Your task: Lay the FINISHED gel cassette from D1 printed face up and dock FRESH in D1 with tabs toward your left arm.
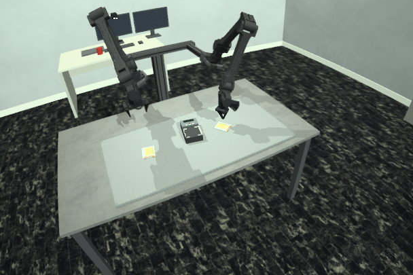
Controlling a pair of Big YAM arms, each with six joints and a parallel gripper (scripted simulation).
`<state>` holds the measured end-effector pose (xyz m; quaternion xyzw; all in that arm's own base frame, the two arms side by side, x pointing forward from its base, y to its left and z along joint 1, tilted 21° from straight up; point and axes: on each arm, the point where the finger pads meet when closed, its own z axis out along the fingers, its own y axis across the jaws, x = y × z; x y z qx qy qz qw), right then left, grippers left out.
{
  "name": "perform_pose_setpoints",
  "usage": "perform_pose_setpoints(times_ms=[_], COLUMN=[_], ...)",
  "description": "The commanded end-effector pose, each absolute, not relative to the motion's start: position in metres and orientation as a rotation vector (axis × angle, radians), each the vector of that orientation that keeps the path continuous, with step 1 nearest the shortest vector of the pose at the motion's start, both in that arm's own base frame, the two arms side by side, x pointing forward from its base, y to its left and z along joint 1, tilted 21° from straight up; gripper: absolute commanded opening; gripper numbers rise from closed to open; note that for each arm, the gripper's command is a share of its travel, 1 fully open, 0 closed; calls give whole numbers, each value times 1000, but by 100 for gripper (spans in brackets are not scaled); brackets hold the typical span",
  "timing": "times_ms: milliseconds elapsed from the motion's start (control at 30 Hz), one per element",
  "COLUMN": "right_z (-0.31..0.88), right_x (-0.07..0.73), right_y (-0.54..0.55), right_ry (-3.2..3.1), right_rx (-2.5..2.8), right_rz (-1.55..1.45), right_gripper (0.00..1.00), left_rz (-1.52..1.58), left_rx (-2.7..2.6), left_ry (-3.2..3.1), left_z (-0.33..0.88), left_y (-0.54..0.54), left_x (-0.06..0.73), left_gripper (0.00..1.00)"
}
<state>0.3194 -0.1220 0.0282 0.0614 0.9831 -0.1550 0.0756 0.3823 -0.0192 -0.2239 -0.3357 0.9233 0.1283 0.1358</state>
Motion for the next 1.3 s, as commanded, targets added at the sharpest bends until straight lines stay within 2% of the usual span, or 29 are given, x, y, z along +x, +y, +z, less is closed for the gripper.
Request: perform_pose_setpoints(times_ms=[0, 100, 133, 1267], right_z=[39, 39, 39, 39], right_x=[333, 333, 333, 333], right_y=[-120, -120, -120, -120], right_ry=[2924, 2924, 2924, 2924], right_rx=[177, 177, 177, 177], right_rz=[-468, -468, -468, -468], right_gripper=[100, 100, 100, 100], left_rz=[377, 377, 367, 375], left_rx=[-969, -969, -968, -958], left_ry=[2676, 2676, 2671, 2682], left_z=[-229, -229, -228, -230], left_y=[-16, -16, -16, -18], left_x=[381, 381, 382, 385], left_gripper=[0, 0, 98, 98])
